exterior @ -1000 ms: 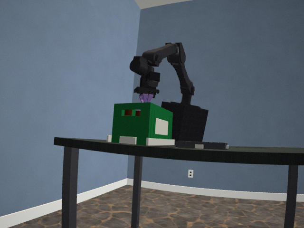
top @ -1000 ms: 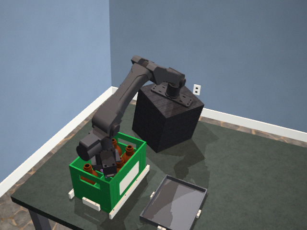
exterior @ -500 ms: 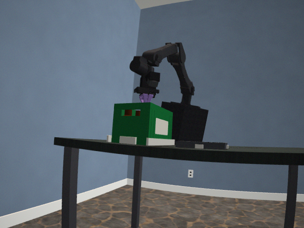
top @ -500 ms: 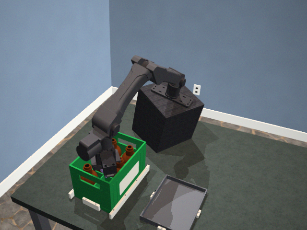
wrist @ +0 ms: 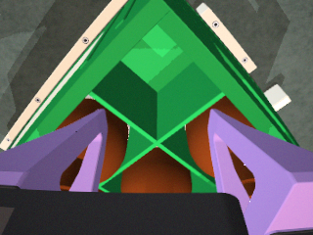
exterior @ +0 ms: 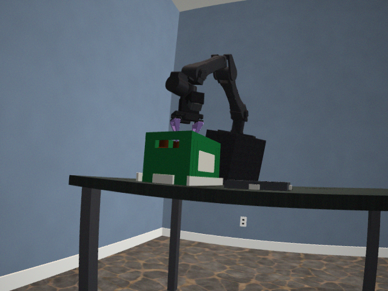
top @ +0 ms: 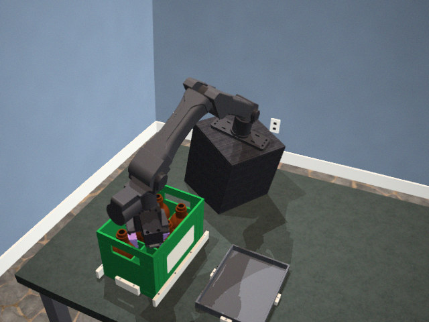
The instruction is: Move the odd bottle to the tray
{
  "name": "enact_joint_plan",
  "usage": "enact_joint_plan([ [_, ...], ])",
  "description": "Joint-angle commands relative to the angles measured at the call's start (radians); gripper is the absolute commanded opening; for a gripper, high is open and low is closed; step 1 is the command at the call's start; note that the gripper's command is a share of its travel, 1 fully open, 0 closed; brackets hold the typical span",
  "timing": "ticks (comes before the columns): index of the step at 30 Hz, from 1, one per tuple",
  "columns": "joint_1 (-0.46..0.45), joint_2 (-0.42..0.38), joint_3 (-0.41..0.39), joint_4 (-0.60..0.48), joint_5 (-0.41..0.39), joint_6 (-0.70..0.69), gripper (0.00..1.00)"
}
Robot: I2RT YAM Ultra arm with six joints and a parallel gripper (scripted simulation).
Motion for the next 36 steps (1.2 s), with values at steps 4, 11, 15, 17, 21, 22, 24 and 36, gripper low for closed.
enact_joint_plan([
  [4,0.002,-0.007,-0.024,0.019,-0.007,0.006,0.61],
  [11,0.002,-0.007,-0.024,0.019,-0.007,0.006,0.61],
  [15,0.002,-0.007,-0.024,0.019,-0.007,0.006,0.61],
  [17,0.002,-0.007,-0.024,0.019,-0.007,0.006,0.61],
  [21,0.002,-0.007,-0.024,0.019,-0.007,0.006,0.61],
  [22,0.002,-0.007,-0.024,0.019,-0.007,0.006,0.61],
  [24,0.002,-0.007,-0.024,0.019,-0.007,0.006,0.61],
  [36,-0.007,-0.035,-0.02,-0.018,-0.007,0.0,0.61],
])
